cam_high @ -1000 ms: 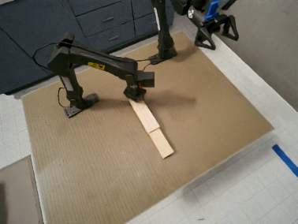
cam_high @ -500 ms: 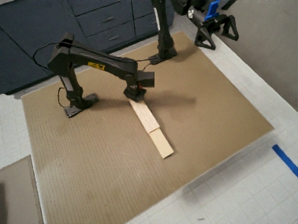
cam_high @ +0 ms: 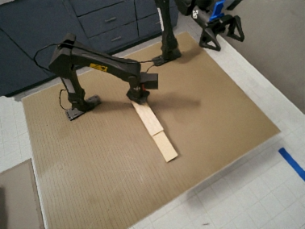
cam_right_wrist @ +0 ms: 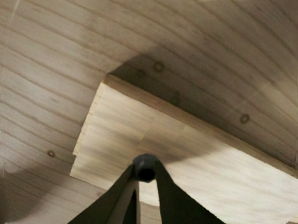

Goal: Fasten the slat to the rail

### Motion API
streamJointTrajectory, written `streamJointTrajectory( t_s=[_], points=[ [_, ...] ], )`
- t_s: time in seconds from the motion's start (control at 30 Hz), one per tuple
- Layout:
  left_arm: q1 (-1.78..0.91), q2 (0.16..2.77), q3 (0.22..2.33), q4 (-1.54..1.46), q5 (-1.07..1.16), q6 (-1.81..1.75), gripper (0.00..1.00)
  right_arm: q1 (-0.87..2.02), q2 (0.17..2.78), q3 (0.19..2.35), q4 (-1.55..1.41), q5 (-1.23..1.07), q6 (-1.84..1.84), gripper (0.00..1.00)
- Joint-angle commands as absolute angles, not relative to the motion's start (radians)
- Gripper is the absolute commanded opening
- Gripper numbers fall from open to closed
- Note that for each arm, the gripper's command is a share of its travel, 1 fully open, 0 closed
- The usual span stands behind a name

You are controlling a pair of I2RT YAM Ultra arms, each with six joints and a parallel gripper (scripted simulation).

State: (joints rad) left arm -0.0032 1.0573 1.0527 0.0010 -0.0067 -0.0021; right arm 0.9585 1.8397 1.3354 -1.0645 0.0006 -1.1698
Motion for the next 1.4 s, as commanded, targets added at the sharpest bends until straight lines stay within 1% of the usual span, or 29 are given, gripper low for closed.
streamJointTrajectory(
  t_s=[0.0,0.17,0.23,0.73,0.8,1.3,1.37],
  points=[
    [-0.003,1.055,1.058,0.006,-0.007,-0.002,1.00,0.958,1.845,1.313,-1.030,0.000,-1.163,0.12],
    [-0.003,1.055,1.058,0.006,-0.007,-0.002,1.00,0.956,1.852,1.309,-1.026,-0.003,-0.996,0.12],
    [-0.003,1.055,1.058,0.006,-0.007,-0.002,1.00,0.956,1.852,1.309,-1.026,-0.003,-0.996,0.12],
    [-0.003,1.055,1.058,0.006,-0.007,-0.002,1.00,0.954,1.855,1.307,-1.037,-0.006,-0.412,0.12],
    [-0.003,1.055,1.058,0.006,-0.007,-0.002,1.00,0.954,1.855,1.307,-1.037,-0.006,-0.412,0.12],
    [-0.003,1.055,1.058,0.006,-0.007,-0.002,1.00,0.954,1.855,1.307,-1.036,-0.006,0.181,0.12],
    [-0.003,1.055,1.058,0.006,-0.007,-0.002,1.00,0.954,1.855,1.307,-1.036,-0.006,0.181,0.12]
  ],
)
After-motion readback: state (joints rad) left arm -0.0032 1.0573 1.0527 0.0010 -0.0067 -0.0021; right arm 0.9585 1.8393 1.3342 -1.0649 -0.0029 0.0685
